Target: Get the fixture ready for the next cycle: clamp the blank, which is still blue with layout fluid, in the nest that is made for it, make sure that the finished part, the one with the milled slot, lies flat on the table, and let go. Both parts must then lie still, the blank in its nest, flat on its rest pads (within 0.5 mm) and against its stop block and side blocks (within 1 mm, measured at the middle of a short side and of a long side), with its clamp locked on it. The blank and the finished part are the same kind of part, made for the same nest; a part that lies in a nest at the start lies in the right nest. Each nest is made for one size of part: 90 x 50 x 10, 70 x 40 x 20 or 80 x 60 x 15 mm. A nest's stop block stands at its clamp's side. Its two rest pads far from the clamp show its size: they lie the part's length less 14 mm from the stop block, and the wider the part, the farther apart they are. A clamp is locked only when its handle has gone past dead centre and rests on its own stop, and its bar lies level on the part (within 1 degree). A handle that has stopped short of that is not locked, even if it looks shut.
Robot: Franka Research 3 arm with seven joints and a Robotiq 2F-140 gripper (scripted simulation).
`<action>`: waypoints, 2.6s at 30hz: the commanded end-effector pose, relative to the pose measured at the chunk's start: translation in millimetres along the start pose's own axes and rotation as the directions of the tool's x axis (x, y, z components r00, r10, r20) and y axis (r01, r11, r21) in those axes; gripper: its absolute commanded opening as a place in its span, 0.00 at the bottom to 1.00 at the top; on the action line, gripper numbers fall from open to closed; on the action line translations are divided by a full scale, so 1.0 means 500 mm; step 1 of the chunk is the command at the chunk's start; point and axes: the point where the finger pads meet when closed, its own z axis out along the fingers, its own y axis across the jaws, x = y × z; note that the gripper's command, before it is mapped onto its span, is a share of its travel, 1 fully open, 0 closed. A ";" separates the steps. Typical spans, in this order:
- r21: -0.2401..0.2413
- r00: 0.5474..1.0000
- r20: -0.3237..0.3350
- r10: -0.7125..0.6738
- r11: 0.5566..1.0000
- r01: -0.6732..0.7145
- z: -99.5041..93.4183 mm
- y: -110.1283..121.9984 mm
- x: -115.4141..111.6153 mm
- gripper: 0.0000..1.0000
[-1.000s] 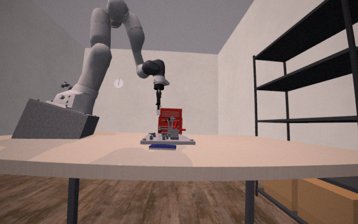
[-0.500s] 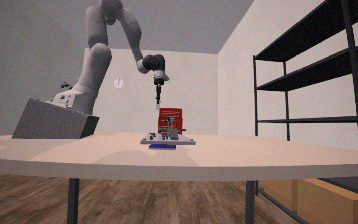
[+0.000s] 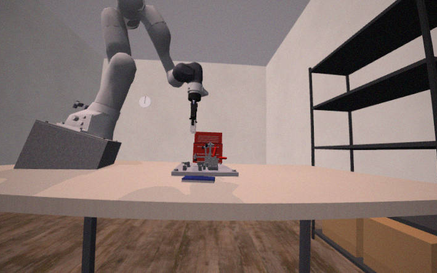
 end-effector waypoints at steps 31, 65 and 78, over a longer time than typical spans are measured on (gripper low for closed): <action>-0.005 0.999 0.003 -0.050 0.999 0.050 -0.003 0.722 0.085 0.58; -0.005 0.999 0.003 -0.050 0.999 0.050 -0.003 0.882 0.104 0.58; -0.005 0.994 0.002 0.109 0.994 -0.109 -0.003 0.882 0.104 0.58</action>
